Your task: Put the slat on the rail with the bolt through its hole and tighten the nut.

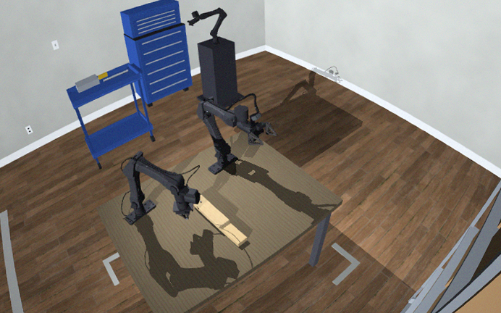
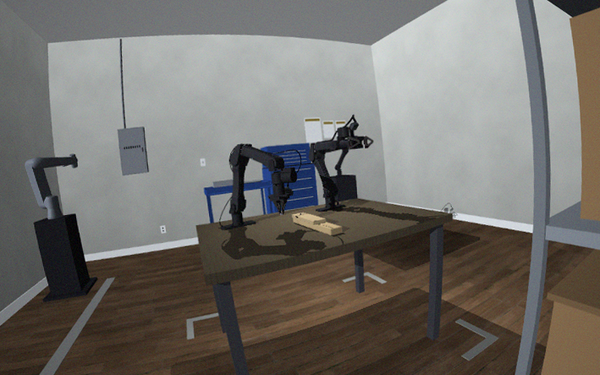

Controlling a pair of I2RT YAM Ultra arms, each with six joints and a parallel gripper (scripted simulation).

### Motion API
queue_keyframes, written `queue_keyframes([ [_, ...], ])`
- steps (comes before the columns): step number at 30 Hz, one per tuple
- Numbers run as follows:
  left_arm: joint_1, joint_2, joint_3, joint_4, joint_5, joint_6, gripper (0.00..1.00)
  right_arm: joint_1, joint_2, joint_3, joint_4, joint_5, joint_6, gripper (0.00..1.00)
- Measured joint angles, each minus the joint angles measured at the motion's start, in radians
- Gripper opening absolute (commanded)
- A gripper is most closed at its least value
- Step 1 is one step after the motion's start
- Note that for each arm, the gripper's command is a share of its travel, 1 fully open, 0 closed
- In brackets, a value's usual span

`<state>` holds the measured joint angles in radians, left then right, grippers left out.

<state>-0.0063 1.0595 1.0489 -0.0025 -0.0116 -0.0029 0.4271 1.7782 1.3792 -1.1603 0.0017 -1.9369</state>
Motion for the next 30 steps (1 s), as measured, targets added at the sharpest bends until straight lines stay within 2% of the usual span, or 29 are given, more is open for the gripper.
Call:
queue_keyframes([
  [30, 0.0, 0.0, 0.0, 0.0, 0.0, 0.0, 1.0, 0.353, 0.163, 0.211, -0.051, 0.0, -0.071, 0.12],
])
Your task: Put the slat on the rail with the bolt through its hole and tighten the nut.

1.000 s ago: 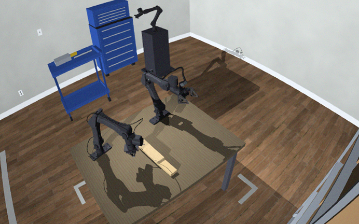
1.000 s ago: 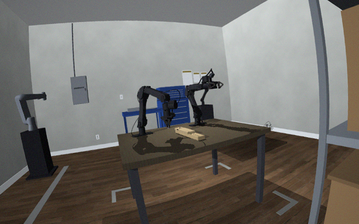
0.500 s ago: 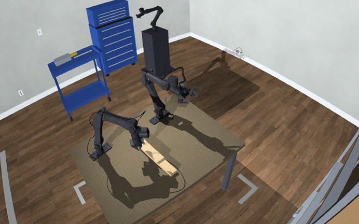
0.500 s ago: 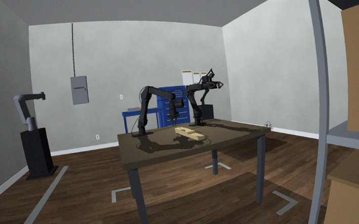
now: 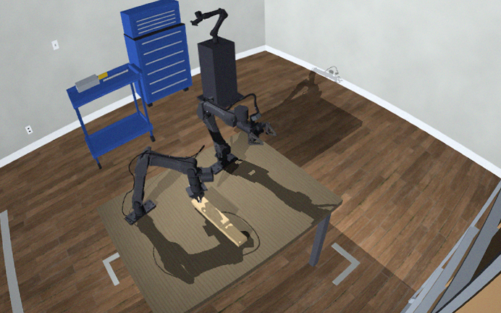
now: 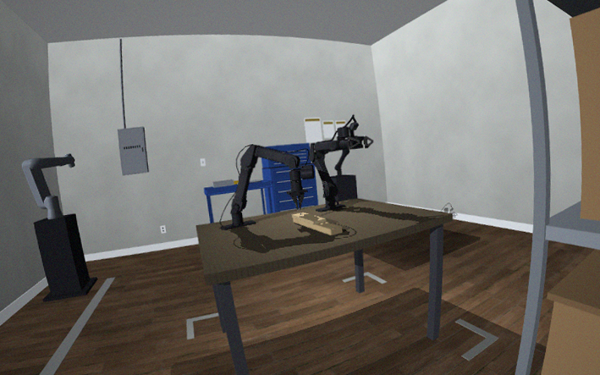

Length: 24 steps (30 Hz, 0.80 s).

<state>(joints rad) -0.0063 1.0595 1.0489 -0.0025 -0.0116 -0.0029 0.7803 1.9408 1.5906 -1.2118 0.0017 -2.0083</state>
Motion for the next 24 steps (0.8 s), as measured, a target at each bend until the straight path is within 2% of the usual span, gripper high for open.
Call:
queue_keyframes([
  [24, 0.0, 0.0, 0.0, 0.0, 0.0, 0.0, 1.0, 0.024, 0.02, 0.011, -0.01, 0.0, -0.007, 0.12],
])
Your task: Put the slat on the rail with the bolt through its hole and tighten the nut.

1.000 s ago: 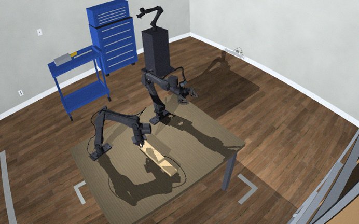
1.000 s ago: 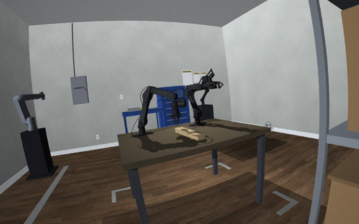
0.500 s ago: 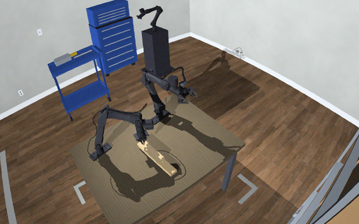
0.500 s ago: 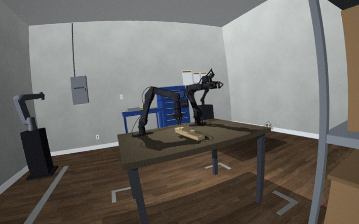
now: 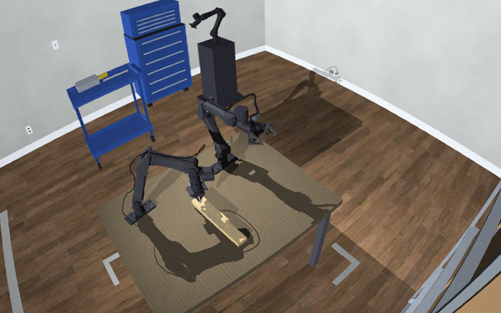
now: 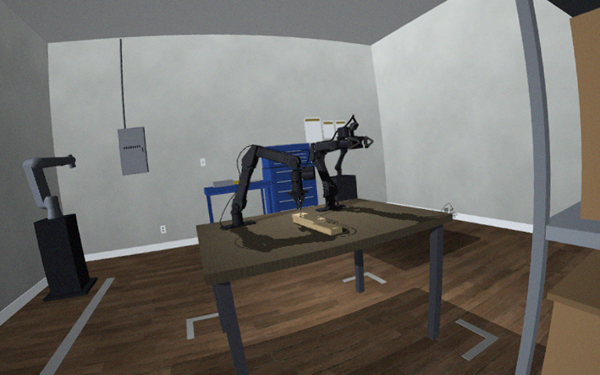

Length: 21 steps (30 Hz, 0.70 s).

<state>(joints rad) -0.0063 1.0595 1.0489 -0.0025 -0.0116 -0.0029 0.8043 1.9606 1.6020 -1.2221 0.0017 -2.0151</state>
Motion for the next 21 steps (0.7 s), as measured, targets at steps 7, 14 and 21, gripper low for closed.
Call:
queue_keyframes([
  [7, 0.0, 0.0, 0.0, 0.0, 0.0, 0.0, 1.0, 0.0, 0.0, 0.0, 0.0, 0.0, 0.004, 0.12],
  [14, 0.0, 0.0, 0.0, 0.0, 0.0, 0.0, 1.0, 0.02, 0.0, 0.0, 0.0, 0.0, 0.021, 0.12],
  [21, 0.0, 0.0, 0.0, 0.0, 0.0, 0.0, 1.0, 0.039, 0.0, 0.0, 0.0, 0.0, 0.04, 0.12],
])
